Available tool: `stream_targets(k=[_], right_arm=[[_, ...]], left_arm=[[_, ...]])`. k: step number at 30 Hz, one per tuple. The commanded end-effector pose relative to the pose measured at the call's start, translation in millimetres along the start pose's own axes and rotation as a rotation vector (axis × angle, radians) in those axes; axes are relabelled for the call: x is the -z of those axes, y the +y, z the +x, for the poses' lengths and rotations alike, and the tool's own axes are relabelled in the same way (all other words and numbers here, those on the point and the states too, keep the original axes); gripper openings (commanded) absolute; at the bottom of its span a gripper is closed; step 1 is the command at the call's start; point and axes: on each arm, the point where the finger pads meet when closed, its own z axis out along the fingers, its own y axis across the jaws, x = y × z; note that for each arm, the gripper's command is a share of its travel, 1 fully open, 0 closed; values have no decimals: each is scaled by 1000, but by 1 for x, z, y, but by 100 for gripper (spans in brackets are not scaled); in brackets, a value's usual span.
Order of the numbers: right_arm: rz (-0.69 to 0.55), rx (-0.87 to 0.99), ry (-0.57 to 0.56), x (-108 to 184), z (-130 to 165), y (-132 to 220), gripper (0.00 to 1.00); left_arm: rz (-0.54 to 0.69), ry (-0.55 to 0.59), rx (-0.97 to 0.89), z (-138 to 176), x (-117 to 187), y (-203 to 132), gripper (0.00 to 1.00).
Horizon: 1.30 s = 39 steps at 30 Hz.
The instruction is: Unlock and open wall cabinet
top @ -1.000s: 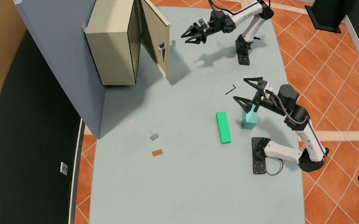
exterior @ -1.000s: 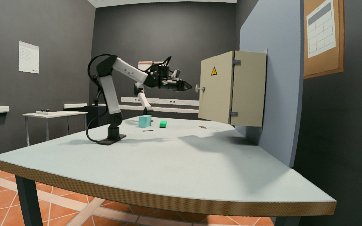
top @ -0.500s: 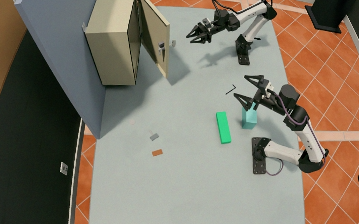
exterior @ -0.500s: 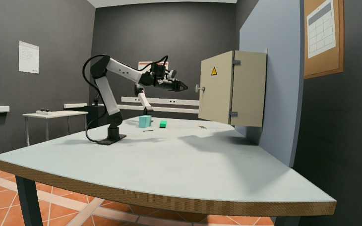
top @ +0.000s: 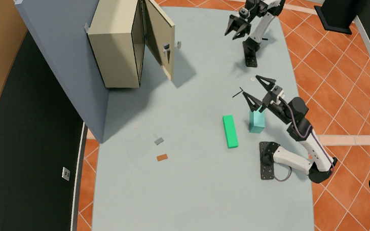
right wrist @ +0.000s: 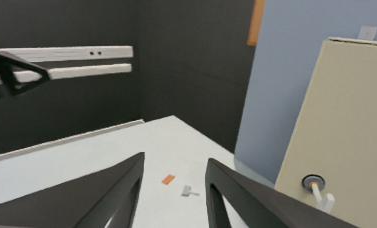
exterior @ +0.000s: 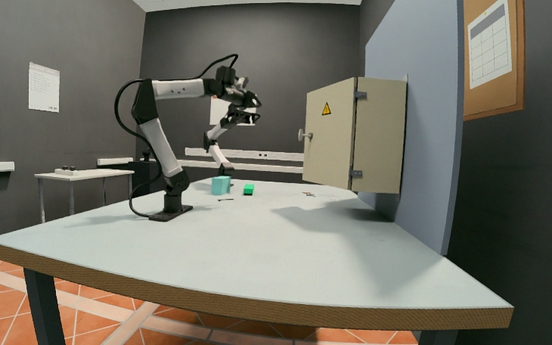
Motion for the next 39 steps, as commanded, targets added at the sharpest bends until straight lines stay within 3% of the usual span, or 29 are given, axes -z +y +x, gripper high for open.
stream_targets(k=[1, 8, 14, 24, 28, 29, 33, 39], right_arm=[[-53, -33, 143, 22, 0, 28, 38], [-235, -30, 149, 94, -44, 84, 38], [-341, -31, 151, 143, -63, 104, 38], [-354, -33, 120, 146, -72, 106, 38], [-324, -33, 131, 138, -66, 101, 38], [-313, -35, 118, 135, -68, 99, 38], [-256, -40, 122, 124, -63, 87, 38], [5, -74, 202, 84, -20, 20, 38]], left_arm=[[20, -95, -5, -16, 0, -2, 100], [23, -95, -6, -10, 0, -2, 100], [23, -100, -6, -12, 0, -2, 100], [18, -100, -6, -12, 0, -1, 100], [84, -113, 9, -12, -4, -11, 55], [103, -122, 9, -13, -6, -13, 51], [144, -140, 6, -12, -13, -16, 51], [223, -140, -12, 11, -49, -9, 51]])
